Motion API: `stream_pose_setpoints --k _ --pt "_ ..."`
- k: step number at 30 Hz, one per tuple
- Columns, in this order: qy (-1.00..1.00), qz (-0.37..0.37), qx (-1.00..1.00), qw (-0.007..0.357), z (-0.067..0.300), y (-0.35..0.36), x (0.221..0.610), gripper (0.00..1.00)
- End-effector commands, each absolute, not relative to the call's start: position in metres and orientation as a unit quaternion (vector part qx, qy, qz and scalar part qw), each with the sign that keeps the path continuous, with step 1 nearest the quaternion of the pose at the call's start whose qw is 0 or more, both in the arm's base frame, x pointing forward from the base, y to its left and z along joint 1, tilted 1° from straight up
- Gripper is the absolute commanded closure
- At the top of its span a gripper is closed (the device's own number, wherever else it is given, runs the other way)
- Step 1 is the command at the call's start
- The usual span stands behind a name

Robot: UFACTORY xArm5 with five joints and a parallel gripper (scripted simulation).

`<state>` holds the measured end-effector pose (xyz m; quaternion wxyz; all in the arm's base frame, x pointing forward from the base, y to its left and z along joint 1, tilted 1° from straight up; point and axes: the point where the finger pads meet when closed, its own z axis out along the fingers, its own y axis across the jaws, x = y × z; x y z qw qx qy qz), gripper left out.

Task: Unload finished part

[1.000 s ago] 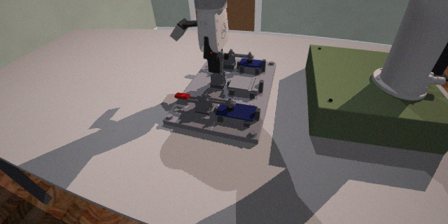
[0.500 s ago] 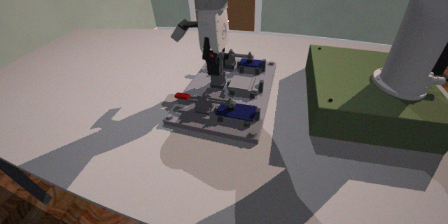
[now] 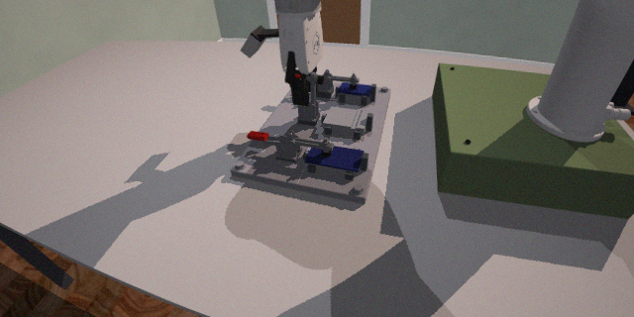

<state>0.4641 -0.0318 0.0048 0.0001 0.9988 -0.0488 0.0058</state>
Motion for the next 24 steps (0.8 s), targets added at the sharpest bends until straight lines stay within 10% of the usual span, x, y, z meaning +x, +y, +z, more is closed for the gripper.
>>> stream_pose_setpoints --k 1,24 --pt "-0.049 0.008 0.999 0.000 0.006 -0.032 0.465 0.53" --pt "-0.049 0.007 0.999 0.000 0.022 -0.032 0.465 0.53"
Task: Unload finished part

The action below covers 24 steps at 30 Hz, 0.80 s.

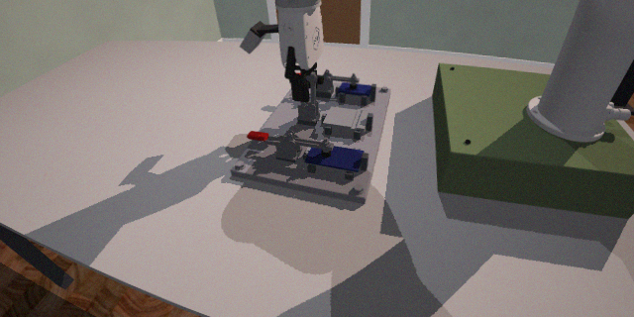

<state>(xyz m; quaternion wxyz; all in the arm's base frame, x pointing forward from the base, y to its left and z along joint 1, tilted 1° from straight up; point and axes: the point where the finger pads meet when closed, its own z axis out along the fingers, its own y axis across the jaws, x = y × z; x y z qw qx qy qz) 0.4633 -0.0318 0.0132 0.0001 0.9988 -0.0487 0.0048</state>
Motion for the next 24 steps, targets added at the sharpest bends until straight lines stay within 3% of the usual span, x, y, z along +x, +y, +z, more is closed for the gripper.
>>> stream_pose_setpoints --k 1,11,24 --pt "-0.049 0.007 0.999 0.000 0.025 -0.032 0.465 0.53" --pt "-0.049 0.007 0.999 0.000 0.052 -0.032 0.465 0.53" --pt "-0.049 0.007 0.999 0.000 0.056 -0.032 0.464 0.53"
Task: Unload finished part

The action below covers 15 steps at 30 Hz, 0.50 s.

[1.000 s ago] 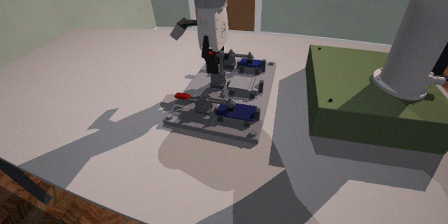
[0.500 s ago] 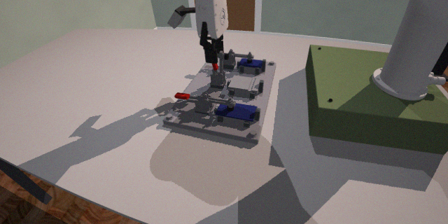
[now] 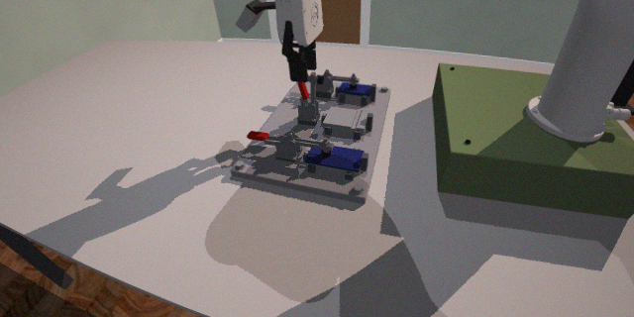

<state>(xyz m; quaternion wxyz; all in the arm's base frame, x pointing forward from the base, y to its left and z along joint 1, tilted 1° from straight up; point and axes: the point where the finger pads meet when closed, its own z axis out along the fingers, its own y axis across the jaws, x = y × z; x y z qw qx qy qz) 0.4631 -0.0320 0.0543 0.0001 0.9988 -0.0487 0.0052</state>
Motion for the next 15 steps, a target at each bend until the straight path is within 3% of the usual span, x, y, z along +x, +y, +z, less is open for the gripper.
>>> stream_pose_setpoints --k 1,8,9,15 --pt "-0.049 0.007 0.999 0.000 0.0558 -0.0320 0.4644 0.53" --pt "-0.049 0.007 0.999 0.000 0.0558 -0.0320 0.4644 0.53" --pt "-0.049 0.007 0.999 0.000 0.0558 -0.0320 0.4644 0.00" --pt "-0.049 0.007 0.999 0.000 0.0546 -0.0320 0.4644 0.00"
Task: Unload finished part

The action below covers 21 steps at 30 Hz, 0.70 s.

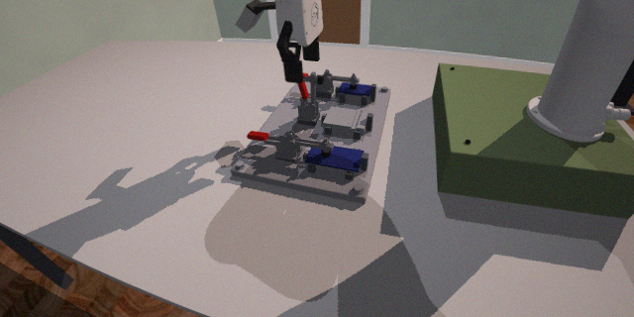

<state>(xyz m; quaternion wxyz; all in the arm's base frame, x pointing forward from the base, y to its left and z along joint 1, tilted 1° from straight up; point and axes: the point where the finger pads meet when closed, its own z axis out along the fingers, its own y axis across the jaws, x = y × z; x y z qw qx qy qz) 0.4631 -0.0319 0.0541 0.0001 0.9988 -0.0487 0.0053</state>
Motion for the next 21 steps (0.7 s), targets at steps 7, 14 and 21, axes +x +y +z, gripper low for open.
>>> stream_pose_setpoints --k 7,14,21 --pt "-0.049 0.007 0.999 0.000 0.0511 -0.0320 0.4645 0.00" --pt "-0.049 0.007 0.999 0.000 0.0481 -0.0320 0.4645 0.00" --pt "-0.049 0.007 0.999 0.000 0.0476 -0.0320 0.4645 0.00"
